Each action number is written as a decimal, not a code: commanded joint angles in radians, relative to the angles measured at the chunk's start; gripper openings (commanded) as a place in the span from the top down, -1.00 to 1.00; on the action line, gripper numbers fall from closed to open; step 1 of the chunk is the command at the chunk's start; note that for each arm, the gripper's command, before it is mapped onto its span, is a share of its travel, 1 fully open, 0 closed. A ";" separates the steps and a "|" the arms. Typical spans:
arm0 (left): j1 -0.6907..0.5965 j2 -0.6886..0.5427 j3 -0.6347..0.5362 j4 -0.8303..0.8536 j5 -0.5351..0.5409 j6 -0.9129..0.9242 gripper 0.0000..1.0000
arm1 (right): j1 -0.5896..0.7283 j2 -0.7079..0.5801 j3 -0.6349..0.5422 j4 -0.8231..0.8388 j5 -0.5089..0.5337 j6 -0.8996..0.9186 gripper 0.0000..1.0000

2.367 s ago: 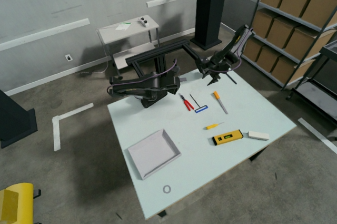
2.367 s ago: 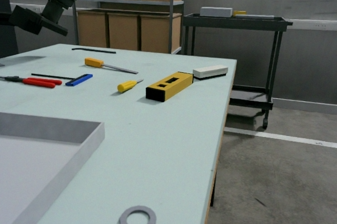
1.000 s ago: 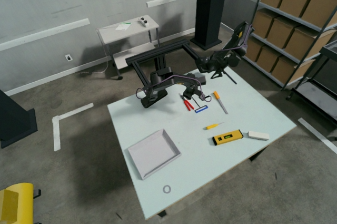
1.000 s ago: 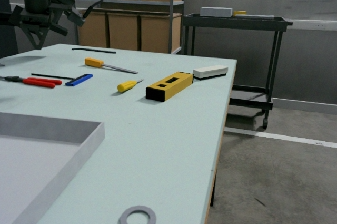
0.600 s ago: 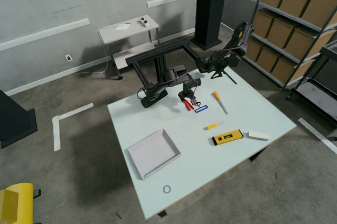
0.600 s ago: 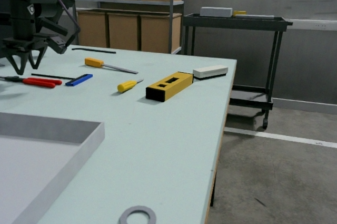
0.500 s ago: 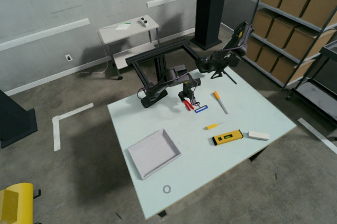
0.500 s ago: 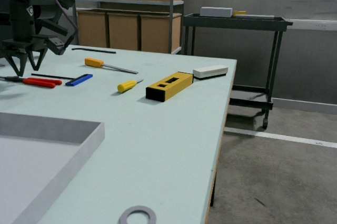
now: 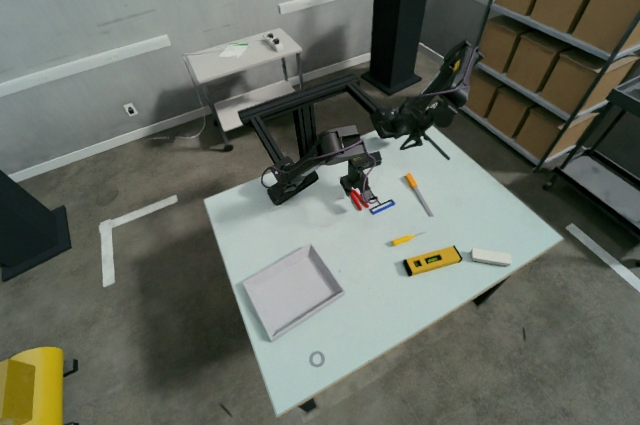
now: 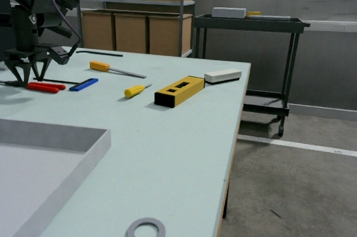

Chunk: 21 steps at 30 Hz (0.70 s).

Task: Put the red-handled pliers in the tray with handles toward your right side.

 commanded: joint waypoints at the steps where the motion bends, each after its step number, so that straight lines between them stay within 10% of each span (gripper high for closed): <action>1: -0.003 -0.014 0.003 -0.022 0.026 0.003 -0.30 | 0.005 0.013 -0.022 0.044 0.024 -0.016 -0.24; 21: -0.003 -0.014 0.003 -0.022 0.026 0.003 -0.30 | -0.007 0.032 -0.017 0.064 0.027 -0.030 -0.12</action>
